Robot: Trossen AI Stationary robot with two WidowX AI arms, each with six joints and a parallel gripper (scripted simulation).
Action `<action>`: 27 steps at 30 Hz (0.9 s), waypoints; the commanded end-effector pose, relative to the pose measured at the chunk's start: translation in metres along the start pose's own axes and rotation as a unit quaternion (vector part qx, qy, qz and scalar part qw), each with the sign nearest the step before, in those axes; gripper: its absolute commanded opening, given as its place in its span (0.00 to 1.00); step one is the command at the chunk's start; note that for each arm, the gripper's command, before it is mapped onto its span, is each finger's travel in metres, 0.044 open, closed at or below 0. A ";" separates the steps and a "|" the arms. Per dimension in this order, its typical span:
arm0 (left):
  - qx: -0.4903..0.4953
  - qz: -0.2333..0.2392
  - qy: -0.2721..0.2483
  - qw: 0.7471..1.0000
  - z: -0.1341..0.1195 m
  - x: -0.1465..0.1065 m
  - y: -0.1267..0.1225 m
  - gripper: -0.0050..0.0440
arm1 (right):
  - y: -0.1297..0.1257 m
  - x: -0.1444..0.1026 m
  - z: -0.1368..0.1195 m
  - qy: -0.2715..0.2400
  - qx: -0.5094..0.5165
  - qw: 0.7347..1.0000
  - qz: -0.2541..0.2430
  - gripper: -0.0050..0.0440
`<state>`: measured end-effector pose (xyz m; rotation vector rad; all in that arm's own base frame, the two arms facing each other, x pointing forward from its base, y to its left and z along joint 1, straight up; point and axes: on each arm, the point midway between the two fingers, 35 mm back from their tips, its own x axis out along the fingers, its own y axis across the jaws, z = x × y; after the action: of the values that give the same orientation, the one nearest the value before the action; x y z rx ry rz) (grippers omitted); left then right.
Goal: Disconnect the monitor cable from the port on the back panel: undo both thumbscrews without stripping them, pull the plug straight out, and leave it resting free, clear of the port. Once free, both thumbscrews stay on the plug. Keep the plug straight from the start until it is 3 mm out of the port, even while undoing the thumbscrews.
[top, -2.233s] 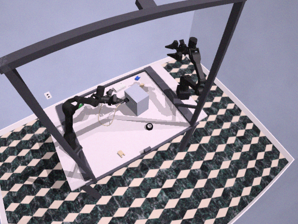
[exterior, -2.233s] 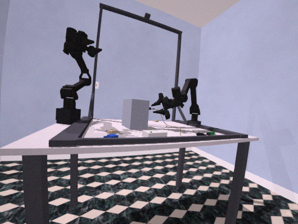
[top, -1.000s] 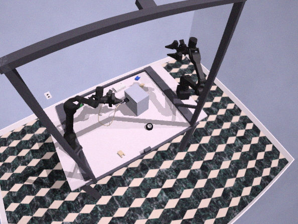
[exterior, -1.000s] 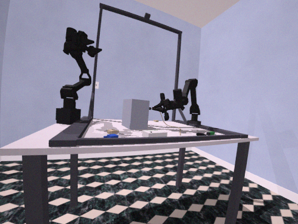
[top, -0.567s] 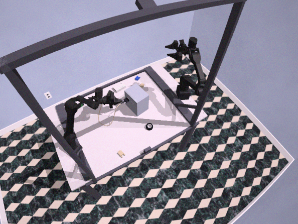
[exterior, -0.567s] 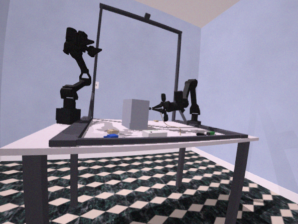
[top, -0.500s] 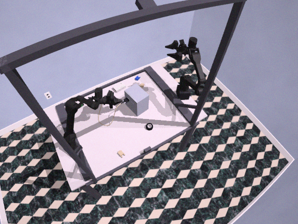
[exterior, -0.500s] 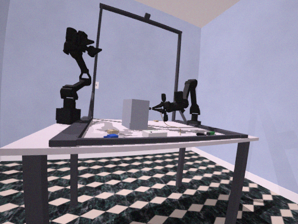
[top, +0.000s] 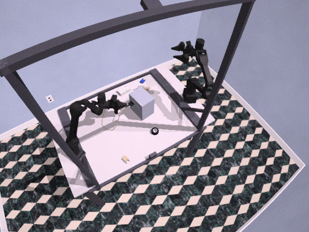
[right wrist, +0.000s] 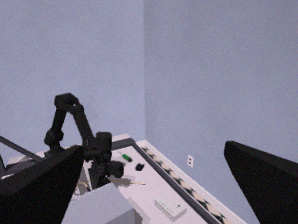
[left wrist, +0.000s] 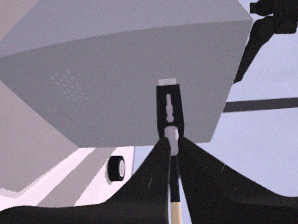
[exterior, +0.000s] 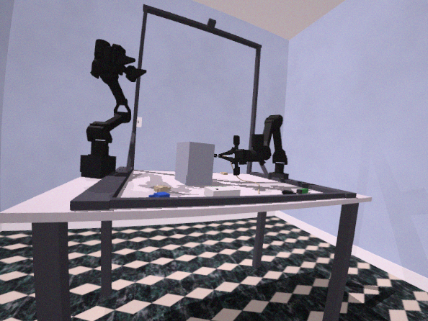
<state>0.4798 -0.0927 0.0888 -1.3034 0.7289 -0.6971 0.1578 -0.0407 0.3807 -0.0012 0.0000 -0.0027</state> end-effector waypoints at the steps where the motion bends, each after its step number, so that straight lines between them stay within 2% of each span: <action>1: -0.010 -0.021 -0.004 1.000 0.004 0.001 -0.009 0.10 | 0.001 0.000 0.003 -0.001 -0.002 1.000 0.001 1.00; 13: -0.040 -0.042 -0.004 0.998 0.003 0.001 -0.007 0.10 | 0.001 0.000 0.003 -0.001 -0.002 1.000 0.001 1.00; 20: -0.040 -0.042 -0.004 0.998 0.003 0.001 -0.007 0.44 | 0.001 0.000 0.003 -0.001 -0.002 1.000 0.001 1.00; 22: -0.040 -0.042 -0.004 0.998 0.003 0.001 -0.007 0.44 | 0.001 0.000 0.003 -0.001 -0.002 1.000 0.001 1.00; 27: -0.040 -0.042 -0.004 0.998 0.003 0.001 -0.007 0.69 | 0.001 0.000 0.003 -0.001 -0.002 1.000 0.001 1.00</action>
<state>0.4806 -0.0923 0.0862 -1.4227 0.7228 -0.7228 0.1578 -0.0407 0.3807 -0.0012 0.0000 -0.0027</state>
